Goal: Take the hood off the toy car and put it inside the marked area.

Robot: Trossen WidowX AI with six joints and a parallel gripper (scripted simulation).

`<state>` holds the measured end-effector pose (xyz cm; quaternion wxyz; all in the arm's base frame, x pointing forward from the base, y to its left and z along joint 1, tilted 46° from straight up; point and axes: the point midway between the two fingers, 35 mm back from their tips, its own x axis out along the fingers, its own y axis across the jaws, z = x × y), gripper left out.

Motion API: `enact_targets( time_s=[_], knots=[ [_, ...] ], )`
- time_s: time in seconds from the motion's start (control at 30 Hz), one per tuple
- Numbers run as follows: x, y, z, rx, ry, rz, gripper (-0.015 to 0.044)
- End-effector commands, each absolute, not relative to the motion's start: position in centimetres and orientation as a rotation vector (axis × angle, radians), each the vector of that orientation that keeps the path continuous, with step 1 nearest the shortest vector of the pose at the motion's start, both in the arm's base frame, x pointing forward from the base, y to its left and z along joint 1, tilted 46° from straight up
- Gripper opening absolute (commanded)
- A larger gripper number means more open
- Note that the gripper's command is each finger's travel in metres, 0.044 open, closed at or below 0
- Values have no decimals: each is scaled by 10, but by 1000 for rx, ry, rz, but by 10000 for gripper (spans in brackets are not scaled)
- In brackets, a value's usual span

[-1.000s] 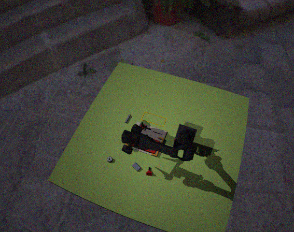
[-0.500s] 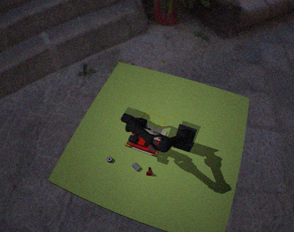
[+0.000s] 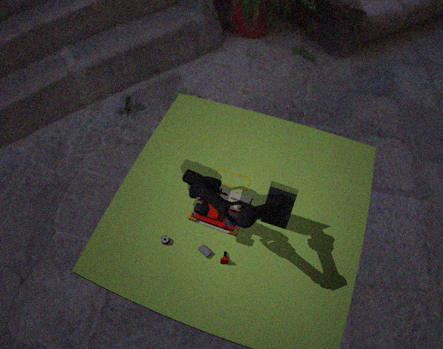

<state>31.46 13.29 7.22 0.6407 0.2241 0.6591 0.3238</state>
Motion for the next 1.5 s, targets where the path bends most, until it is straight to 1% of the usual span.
enact_targets(
  time_s=[0.0, 1.47],
  knots=[
    [315, 135, 68, 519, 1507, 737, 440],
    [311, 161, 42, 520, 1507, 738, 440]
  ],
)
